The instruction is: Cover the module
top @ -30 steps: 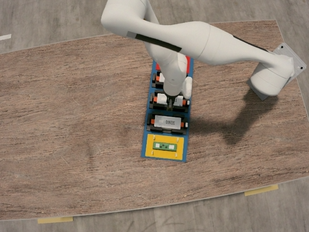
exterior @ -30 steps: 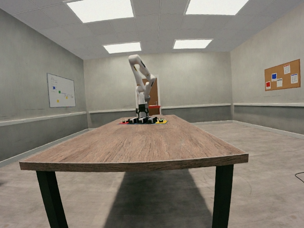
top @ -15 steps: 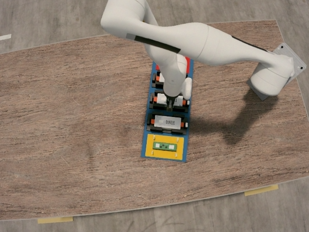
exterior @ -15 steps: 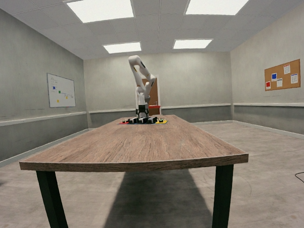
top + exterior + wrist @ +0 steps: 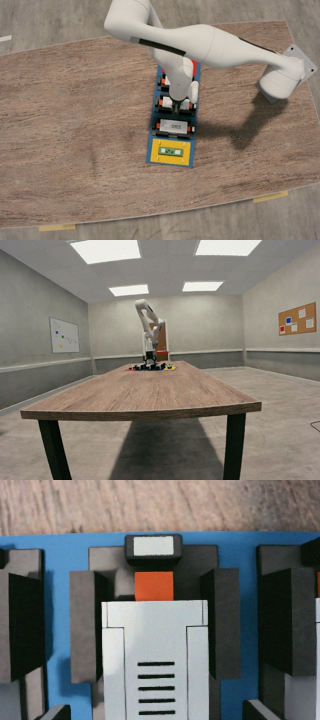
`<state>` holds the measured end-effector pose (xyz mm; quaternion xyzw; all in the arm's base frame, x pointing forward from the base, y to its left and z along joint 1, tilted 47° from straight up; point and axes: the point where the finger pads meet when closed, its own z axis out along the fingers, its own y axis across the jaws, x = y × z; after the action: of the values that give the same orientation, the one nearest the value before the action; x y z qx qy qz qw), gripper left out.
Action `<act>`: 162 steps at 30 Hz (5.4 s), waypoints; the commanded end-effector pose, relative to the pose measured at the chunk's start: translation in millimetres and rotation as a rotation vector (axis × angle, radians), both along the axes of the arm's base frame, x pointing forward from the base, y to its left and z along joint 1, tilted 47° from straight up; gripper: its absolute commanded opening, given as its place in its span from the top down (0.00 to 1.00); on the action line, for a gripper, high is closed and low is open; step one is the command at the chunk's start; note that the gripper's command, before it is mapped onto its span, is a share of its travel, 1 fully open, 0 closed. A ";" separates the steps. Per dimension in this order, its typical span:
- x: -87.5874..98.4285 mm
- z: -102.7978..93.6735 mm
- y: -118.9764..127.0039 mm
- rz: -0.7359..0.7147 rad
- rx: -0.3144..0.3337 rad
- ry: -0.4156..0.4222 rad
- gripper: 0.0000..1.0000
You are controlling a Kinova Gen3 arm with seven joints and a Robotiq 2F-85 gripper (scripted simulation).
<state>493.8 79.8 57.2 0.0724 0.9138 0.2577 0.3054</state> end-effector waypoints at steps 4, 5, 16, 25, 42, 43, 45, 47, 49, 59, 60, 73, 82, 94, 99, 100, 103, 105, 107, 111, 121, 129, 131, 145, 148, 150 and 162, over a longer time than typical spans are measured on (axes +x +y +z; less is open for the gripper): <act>3.2 -3.3 1.8 -0.001 0.000 0.000 0.00; 3.8 -4.0 2.3 -0.001 0.000 0.000 0.00; 6.2 -6.7 4.0 -0.001 0.000 0.000 0.00; 11.0 -12.2 7.4 -0.001 0.000 -0.001 0.00; 11.0 -12.1 7.4 -0.001 0.000 -0.001 0.30; 11.0 -12.1 7.4 -0.001 0.000 -0.001 0.30; 11.0 -12.1 7.4 -0.001 0.000 -0.001 0.30; 11.0 -12.1 7.4 -0.001 0.000 -0.001 0.30; 11.0 -12.1 7.4 -0.001 0.000 -0.001 0.30; 11.0 -12.1 7.4 -0.001 0.000 -0.001 0.30; 11.0 -12.1 7.4 -0.001 0.000 -0.001 0.30; 11.0 -12.1 7.4 -0.001 0.000 -0.001 1.00; 11.0 -12.1 7.4 -0.001 0.000 -0.001 1.00; 11.0 -12.1 7.4 -0.001 0.000 -0.001 1.00; 11.0 -12.1 7.4 -0.001 0.000 -0.001 1.00; 11.0 -12.1 7.4 -0.001 0.000 -0.001 1.00; 11.0 -12.1 7.4 -0.001 0.000 -0.001 1.00; 11.0 -12.1 7.4 -0.001 0.000 -0.001 1.00; 11.0 -12.1 7.4 -0.001 0.000 -0.001 1.00; 11.0 -12.1 7.4 -0.001 0.000 -0.001 1.00; 11.0 -12.1 7.4 -0.001 0.000 -0.001 0.00; 11.0 -12.1 7.4 -0.001 0.000 -0.001 0.00; 11.0 -12.1 7.4 -0.001 0.000 -0.001 0.00; 11.0 -12.2 7.4 -0.001 0.000 -0.001 0.00; 11.0 -12.2 7.4 -0.001 0.000 -0.001 0.00; 11.0 -12.2 7.4 -0.001 0.000 -0.001 0.00; -24.8 28.7 -18.2 -0.001 0.000 -0.001 0.00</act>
<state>471.9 64.3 81.3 0.0724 0.9140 0.2566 0.3058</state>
